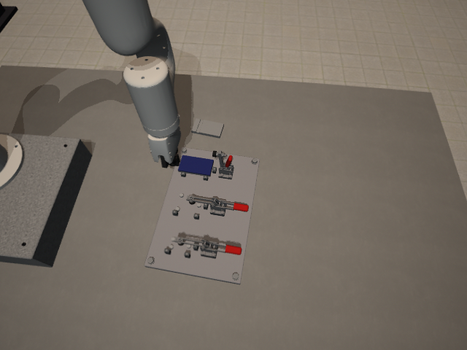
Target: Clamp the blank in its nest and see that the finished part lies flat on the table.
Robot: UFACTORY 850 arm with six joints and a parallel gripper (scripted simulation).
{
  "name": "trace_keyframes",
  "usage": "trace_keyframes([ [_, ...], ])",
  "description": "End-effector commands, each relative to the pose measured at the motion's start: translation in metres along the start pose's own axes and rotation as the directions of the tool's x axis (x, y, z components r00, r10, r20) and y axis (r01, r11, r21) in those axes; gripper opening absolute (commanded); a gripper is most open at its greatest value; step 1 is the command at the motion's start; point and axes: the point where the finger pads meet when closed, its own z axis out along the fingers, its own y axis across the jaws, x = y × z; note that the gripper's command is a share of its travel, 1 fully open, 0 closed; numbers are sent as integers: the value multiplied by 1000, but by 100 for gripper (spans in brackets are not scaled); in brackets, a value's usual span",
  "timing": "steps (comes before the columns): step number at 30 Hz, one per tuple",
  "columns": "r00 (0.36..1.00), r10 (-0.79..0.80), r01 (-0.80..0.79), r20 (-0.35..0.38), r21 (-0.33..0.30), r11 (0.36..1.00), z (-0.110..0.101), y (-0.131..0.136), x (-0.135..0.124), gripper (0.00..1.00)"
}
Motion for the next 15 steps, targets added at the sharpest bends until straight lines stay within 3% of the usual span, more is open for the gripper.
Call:
trace_keyframes([
  [1,1000,0,0,-2,0,1000,-1,0,2,0],
  [15,1000,0,0,-2,0,1000,-1,0,5,0],
])
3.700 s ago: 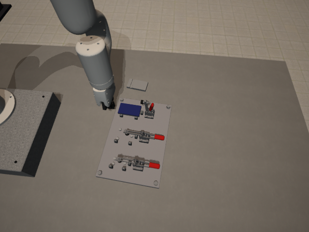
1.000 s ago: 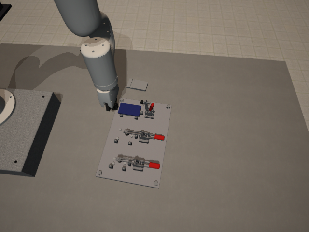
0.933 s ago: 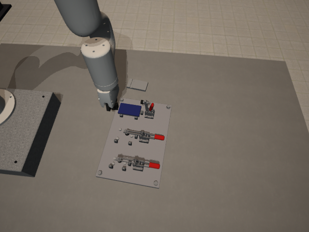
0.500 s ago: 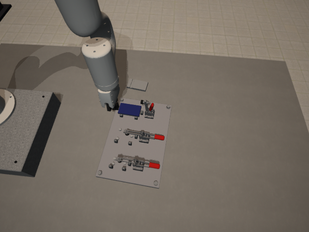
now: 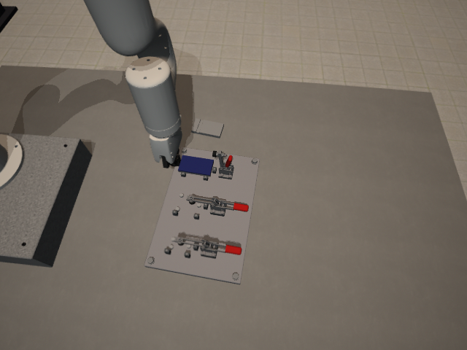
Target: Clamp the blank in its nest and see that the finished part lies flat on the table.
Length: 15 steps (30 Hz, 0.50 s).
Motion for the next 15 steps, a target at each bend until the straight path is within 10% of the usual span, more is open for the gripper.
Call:
trace_keyframes([
  [1,1000,0,0,-4,1,1000,-1,0,2,0],
  [15,1000,0,0,-4,1,1000,-1,0,4,0],
])
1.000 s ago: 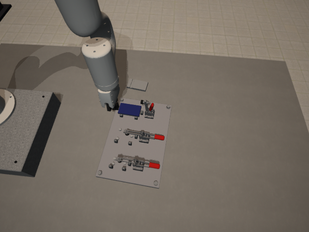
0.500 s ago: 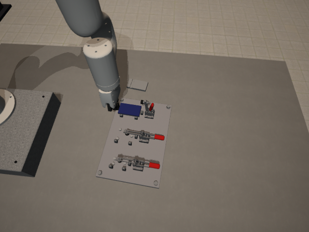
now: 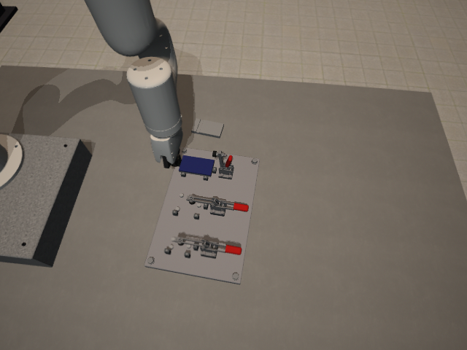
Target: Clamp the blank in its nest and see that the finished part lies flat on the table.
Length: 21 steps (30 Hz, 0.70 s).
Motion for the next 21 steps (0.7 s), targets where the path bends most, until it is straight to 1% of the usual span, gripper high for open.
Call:
trace_keyframes([
  [1,1000,0,0,-5,1,1000,-1,0,2,0],
  [7,1000,0,0,-5,1,1000,-1,0,1,0],
  [11,1000,0,0,-5,1,1000,-1,0,-9,0],
  [21,1000,0,0,-5,1,1000,-1,0,-18,0],
])
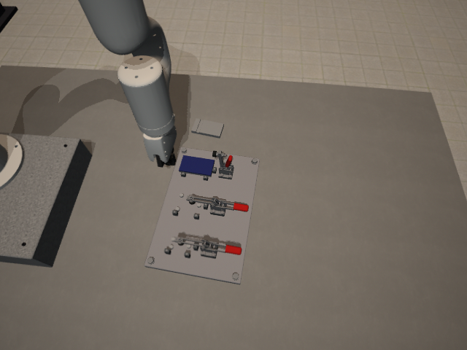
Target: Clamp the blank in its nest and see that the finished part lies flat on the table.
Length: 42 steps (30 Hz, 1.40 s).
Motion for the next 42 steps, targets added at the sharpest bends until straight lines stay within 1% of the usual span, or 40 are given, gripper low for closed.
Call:
trace_keyframes([
  [1,1000,0,0,-2,1,1000,-1,0,-1,0],
  [5,1000,0,0,-2,1,1000,-6,0,-1,0],
  [7,1000,0,0,-2,1,1000,-14,0,-1,0],
  [9,1000,0,0,-2,1,1000,-14,0,-1,0],
  [12,1000,0,0,-2,1,1000,-31,0,-1,0],
  [15,1000,0,0,-2,1,1000,-40,0,-1,0],
  [42,1000,0,0,-2,1,1000,-40,0,-1,0],
])
